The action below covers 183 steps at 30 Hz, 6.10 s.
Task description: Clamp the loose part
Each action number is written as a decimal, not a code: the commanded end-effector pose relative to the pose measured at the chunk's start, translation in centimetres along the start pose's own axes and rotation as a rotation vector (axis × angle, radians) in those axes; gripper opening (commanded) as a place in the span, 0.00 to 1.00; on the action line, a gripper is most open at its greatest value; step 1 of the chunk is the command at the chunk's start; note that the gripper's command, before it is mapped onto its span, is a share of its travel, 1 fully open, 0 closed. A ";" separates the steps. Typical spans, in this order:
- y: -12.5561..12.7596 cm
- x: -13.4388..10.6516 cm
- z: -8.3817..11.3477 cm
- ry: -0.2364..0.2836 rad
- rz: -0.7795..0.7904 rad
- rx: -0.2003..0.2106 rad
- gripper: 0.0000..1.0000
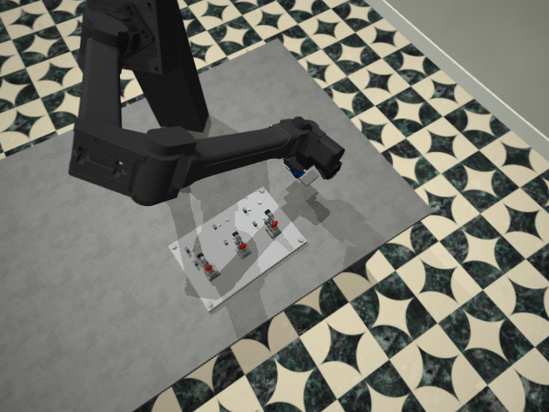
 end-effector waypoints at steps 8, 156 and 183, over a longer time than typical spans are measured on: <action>0.3 0.6 1.1 -0.016 -0.124 0.006 0.00; -17.4 -7.3 -3.3 -0.004 -0.128 -0.009 0.00; -24.3 -9.7 -3.8 0.008 -0.104 0.006 0.00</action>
Point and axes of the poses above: the point where the finger pads meet when closed, its own z axis back along the fingers, its own y axis across the jaws, x = y × z, the point moved 2 cm from there along z, back along the fingers, and after that the axes turned 9 degrees about z, right-handed, at the moved point
